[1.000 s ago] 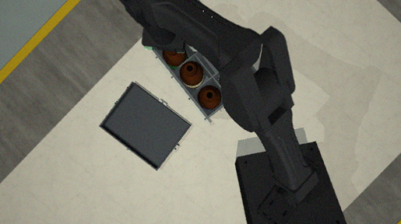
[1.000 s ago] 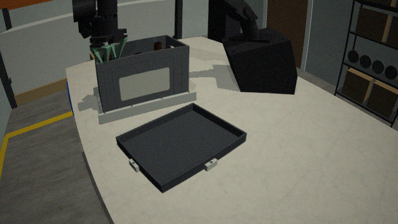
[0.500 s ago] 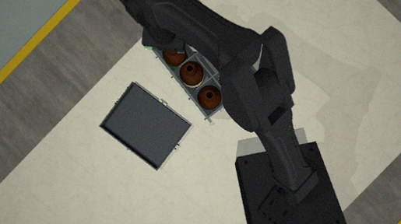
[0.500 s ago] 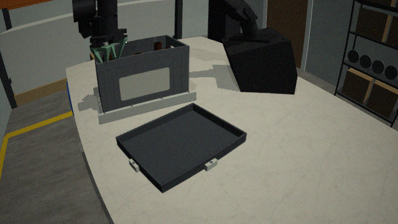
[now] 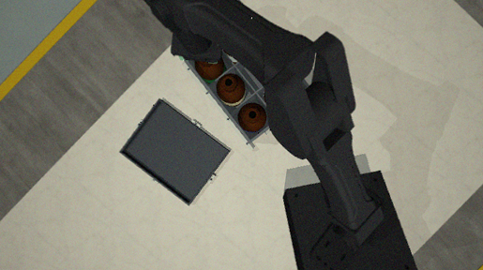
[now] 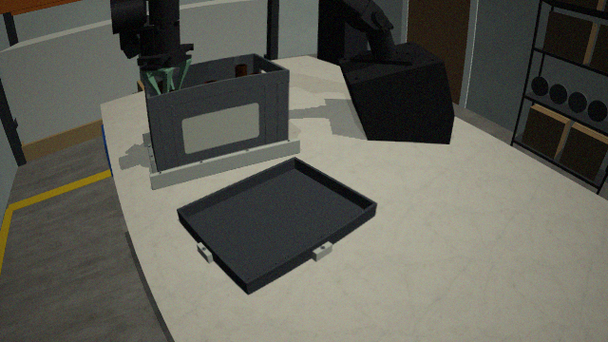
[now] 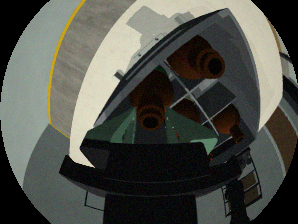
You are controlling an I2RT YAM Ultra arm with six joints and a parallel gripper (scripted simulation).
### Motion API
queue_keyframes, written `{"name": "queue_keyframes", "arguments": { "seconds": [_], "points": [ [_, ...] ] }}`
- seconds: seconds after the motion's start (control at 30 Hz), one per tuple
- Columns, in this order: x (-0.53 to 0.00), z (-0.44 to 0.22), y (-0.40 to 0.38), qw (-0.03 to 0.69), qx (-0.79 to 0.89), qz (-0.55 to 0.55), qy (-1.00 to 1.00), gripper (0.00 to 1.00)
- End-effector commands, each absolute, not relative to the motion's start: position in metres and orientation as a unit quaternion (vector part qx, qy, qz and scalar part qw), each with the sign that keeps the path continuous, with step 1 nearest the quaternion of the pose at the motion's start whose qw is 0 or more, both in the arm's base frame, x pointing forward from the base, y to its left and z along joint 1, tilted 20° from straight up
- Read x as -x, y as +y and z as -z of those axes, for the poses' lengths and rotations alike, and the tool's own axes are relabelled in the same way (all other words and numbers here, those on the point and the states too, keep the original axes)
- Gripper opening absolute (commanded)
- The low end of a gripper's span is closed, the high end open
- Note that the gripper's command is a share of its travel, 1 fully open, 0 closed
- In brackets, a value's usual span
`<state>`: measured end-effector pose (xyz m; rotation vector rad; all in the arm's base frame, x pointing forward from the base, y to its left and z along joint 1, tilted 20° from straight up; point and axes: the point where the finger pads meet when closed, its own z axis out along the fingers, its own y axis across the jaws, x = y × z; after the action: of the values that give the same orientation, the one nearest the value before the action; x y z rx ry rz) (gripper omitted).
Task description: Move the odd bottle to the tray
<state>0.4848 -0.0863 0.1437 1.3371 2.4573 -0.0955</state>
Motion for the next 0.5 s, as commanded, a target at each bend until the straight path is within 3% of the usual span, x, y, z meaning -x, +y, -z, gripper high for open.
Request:
{"name": "queue_keyframes", "arguments": {
  "seconds": [0.0, 0.47],
  "points": [
    [-0.4881, -0.1601, -0.0858, 0.193, -0.468, 0.025, 0.862, 0.0],
    [-0.4861, -0.1595, -0.0863, 0.19, -0.469, 0.028, 0.862, 0.0]
  ]
}}
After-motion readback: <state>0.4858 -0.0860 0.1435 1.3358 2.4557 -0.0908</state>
